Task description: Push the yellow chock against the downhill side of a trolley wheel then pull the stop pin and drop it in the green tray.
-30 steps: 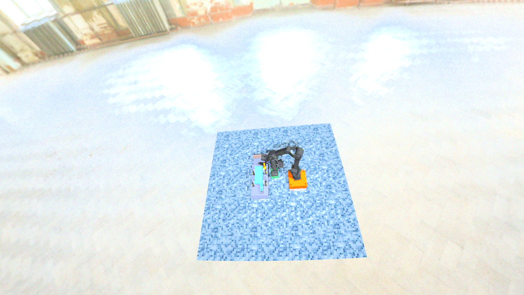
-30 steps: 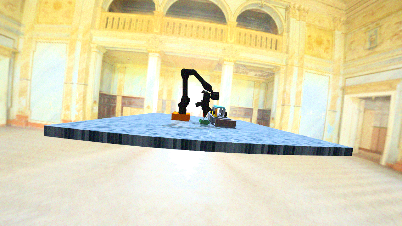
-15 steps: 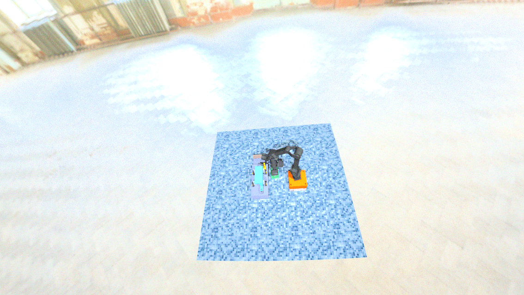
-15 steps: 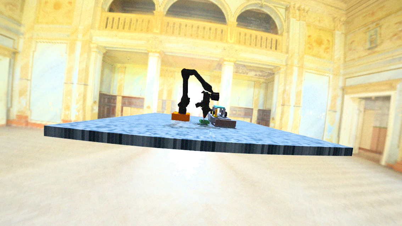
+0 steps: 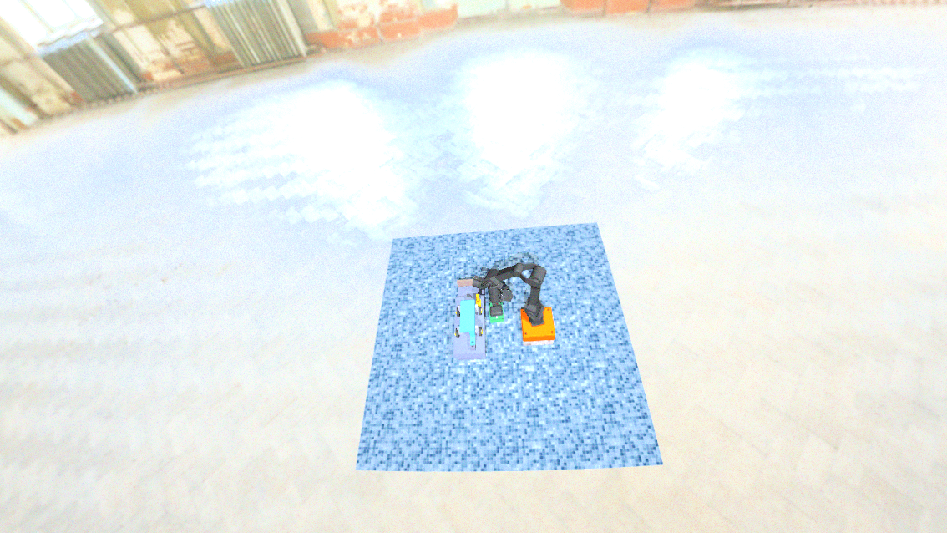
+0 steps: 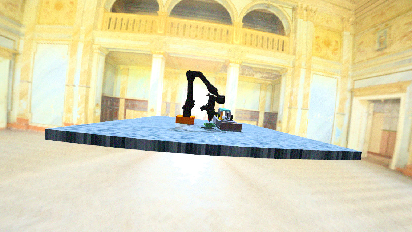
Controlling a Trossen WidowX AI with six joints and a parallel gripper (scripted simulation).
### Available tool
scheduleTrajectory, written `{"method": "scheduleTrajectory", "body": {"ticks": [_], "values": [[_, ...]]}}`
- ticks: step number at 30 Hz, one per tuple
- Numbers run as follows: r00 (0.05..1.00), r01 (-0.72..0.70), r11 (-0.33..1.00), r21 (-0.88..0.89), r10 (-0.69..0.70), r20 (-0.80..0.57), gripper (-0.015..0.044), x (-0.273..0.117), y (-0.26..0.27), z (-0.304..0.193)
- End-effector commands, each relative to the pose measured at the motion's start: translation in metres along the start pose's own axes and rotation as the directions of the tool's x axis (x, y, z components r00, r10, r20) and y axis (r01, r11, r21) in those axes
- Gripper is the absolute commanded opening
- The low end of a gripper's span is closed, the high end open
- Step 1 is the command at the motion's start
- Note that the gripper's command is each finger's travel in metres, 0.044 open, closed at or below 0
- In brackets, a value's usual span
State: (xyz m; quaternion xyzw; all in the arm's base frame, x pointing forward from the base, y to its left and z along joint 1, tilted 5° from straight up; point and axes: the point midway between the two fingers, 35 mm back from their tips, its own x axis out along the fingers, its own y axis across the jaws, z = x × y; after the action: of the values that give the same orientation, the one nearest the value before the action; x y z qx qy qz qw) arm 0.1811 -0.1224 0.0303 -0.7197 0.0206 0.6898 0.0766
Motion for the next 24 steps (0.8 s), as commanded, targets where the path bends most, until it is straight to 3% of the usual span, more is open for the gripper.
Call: {"method": "scheduleTrajectory", "body": {"ticks": [1,24], "values": [[1.0,0.0,1.0,-0.003,0.0,0.0,0.019,0.001,0.003,-0.001],[1.0,-0.001,1.0,-0.003,0.001,0.0,0.019,0.007,0.013,-0.001]]}}
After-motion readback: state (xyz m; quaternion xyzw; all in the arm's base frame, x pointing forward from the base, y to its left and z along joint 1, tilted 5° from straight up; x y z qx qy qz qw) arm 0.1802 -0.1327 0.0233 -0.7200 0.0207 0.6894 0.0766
